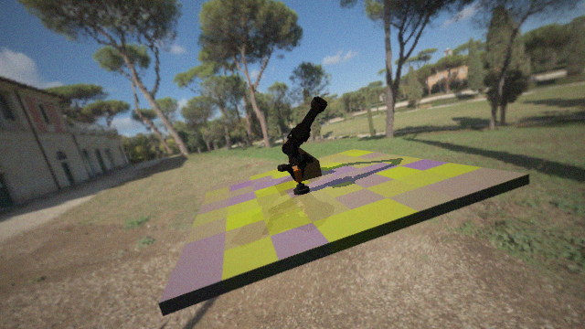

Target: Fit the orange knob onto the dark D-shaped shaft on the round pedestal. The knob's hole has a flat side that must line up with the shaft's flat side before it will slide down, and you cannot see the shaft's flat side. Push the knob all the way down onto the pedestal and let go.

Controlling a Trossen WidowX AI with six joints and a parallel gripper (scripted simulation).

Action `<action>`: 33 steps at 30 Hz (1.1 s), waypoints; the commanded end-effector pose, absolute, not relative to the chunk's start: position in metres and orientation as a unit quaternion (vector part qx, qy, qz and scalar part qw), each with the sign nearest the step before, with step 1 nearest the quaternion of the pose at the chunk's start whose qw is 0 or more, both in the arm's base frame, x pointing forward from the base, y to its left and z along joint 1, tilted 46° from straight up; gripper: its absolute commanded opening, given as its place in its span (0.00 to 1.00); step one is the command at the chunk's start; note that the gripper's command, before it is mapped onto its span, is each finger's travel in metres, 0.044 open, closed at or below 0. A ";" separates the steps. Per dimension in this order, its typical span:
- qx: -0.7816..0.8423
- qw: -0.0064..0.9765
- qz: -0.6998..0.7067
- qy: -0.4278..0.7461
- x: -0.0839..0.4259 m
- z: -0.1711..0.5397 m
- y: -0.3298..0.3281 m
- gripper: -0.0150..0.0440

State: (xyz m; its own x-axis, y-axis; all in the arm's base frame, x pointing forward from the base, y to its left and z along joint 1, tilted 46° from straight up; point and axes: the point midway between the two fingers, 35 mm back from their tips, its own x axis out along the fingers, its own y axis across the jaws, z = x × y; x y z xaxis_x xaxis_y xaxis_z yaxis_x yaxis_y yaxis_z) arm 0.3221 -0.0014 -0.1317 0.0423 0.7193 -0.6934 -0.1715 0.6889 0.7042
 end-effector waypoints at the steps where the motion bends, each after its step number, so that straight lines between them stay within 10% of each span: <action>1: 0.221 0.688 0.325 0.609 0.322 -0.129 -0.003 0.25; 33: 0.221 0.688 0.326 0.609 0.324 -0.132 0.000 0.25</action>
State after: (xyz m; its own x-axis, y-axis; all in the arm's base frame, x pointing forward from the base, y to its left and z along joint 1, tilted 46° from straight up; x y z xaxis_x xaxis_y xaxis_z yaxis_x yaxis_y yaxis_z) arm 0.3234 -0.0005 -0.1316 0.0447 0.7177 -0.6949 -0.1817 0.6899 0.7008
